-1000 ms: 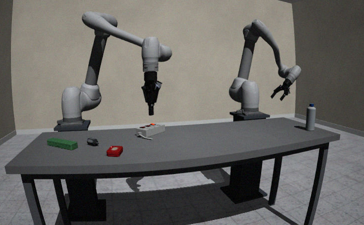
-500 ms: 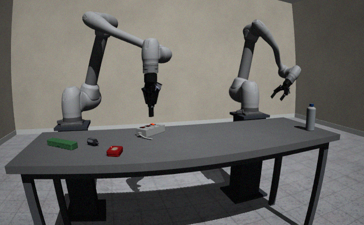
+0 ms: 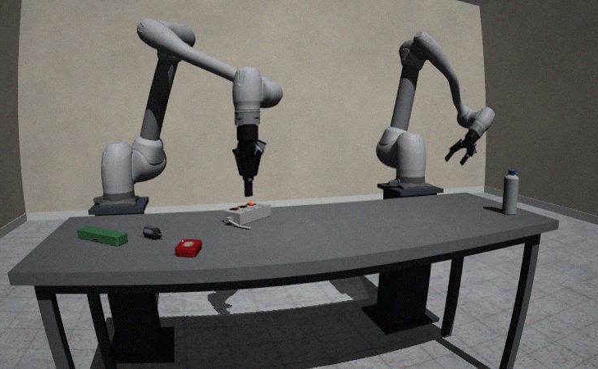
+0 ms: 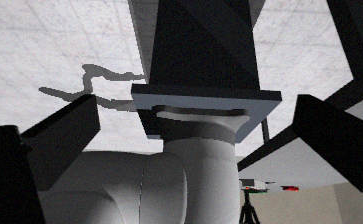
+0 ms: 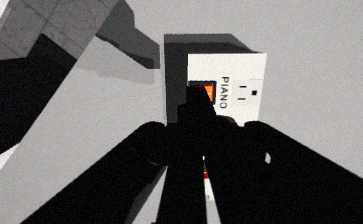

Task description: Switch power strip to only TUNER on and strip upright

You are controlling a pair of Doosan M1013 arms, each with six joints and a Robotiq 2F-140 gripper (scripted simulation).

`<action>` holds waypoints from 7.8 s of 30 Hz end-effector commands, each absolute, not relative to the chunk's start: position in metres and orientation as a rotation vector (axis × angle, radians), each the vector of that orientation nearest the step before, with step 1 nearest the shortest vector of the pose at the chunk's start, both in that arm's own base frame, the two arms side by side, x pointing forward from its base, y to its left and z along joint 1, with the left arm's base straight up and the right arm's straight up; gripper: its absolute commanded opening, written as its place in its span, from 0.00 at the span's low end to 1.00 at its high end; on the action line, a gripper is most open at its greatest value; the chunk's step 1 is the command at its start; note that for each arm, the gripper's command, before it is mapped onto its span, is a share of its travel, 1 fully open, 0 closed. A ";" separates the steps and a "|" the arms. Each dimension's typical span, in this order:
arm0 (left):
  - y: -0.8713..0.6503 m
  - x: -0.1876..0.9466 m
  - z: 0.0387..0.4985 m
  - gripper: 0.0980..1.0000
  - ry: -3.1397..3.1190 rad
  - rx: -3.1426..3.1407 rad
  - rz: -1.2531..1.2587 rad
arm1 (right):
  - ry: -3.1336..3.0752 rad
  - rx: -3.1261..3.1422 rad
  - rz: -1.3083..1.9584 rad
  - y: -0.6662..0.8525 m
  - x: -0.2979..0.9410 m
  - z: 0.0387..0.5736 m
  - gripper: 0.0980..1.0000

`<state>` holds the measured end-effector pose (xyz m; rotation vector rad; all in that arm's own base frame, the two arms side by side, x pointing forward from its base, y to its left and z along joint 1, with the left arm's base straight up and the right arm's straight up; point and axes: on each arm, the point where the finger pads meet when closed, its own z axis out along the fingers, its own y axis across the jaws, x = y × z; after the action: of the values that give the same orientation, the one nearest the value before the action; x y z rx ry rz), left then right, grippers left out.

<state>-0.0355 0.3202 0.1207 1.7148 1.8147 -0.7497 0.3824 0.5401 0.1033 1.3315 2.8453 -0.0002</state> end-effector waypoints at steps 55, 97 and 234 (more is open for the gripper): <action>0.320 -0.036 0.121 1.00 1.815 1.715 -0.749 | 2.845 1.332 0.002 0.540 0.383 0.087 0.00; 0.320 -0.036 0.121 1.00 1.815 1.715 -0.749 | 2.845 1.332 0.002 0.540 0.383 0.086 0.00; 0.320 -0.036 0.121 1.00 1.815 1.715 -0.749 | 2.845 1.332 0.002 0.540 0.383 0.080 0.00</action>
<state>-0.0355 0.3202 0.1207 1.7148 1.8147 -0.7497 0.3825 0.5401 0.0795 1.3315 2.8453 -0.0002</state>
